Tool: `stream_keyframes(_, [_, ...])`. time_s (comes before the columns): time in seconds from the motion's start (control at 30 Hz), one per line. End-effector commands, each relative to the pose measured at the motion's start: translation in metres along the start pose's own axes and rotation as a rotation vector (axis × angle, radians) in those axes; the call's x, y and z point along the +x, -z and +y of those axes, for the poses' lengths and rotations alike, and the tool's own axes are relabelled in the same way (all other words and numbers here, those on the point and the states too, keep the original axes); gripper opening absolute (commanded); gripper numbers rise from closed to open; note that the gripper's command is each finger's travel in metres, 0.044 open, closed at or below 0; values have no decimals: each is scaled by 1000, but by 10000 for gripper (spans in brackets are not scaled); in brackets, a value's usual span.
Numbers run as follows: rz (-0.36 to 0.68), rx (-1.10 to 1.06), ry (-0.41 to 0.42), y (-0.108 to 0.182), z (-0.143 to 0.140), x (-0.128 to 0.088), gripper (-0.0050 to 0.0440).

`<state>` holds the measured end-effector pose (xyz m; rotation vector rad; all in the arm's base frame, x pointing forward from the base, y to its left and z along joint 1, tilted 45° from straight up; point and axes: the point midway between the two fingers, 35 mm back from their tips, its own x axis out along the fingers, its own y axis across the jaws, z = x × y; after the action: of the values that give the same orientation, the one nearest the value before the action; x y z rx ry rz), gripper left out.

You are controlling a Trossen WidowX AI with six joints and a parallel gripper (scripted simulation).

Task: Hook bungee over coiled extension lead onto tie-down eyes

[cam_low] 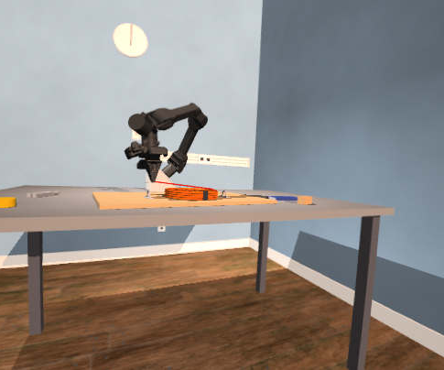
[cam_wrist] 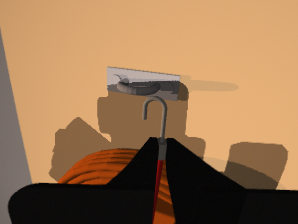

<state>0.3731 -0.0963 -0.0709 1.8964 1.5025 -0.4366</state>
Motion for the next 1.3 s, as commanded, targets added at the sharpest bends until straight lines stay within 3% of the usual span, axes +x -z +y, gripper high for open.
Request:
stream_keyframes(0.0, [-45, -3, -18, -16, 3, -10, -50])
stream_keyframes(0.87, [-45, -3, -18, -16, 3, -10, -50])
stream_keyframes(1.27, [-13, -14, -12, -1, 6, -5, -50])
